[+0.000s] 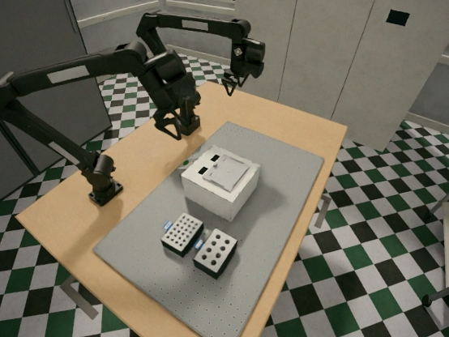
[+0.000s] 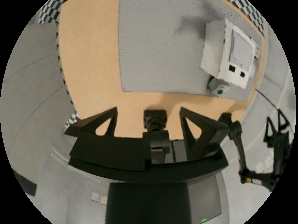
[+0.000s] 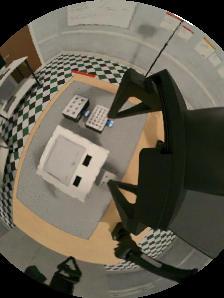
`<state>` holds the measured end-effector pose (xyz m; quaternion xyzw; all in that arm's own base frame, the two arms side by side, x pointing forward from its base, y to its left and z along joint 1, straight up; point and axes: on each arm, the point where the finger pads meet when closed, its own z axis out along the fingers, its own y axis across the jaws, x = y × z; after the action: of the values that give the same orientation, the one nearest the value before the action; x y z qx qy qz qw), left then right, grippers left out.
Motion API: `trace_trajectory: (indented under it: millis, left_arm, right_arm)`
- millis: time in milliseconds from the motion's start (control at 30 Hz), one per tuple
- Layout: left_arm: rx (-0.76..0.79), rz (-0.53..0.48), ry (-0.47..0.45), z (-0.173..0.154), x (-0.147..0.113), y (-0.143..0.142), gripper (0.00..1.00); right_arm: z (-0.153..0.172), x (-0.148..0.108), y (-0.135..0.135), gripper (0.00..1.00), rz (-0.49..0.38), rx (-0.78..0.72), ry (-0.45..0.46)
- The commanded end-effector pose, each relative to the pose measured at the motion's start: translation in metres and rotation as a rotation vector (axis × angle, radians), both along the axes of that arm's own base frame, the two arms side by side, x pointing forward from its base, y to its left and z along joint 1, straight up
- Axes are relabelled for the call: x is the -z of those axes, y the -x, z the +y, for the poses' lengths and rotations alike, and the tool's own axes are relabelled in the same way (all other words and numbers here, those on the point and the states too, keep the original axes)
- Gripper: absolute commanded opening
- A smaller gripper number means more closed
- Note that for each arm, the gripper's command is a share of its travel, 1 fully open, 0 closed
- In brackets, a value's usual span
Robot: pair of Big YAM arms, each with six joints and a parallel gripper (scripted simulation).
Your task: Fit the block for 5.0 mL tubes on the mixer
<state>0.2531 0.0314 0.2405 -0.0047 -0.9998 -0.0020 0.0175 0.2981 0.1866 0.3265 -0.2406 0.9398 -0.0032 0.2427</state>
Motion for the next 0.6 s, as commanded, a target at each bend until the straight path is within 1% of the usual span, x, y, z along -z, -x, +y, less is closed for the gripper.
trace_trajectory:
  millis: [0,133,333,433,533,567]
  left_arm:
    - [0.023,-0.001,0.000,-0.002,-0.001,-0.002,1.00]
    - [0.031,0.000,0.001,0.000,0.000,-0.005,1.00]
    - [0.040,-0.007,0.002,0.001,-0.001,-0.008,1.00]
    - [0.041,-0.012,0.002,0.002,-0.002,-0.010,1.00]
    - [0.039,-0.013,0.002,0.003,-0.002,-0.010,1.00]
    - [0.039,-0.014,0.002,0.003,-0.002,-0.011,1.00]
  right_arm:
    - [-0.002,-0.039,-0.012,1.00,-0.031,0.028,-0.036]
    - [-0.023,-0.030,-0.027,1.00,0.033,0.088,0.005]
    - [-0.048,-0.015,-0.034,1.00,0.135,0.155,0.036]
    - [-0.064,-0.017,-0.039,1.00,0.161,0.201,0.038]
    - [-0.064,-0.021,-0.039,1.00,0.158,0.199,0.026]
    - [-0.069,-0.021,-0.041,1.00,0.173,0.215,0.026]
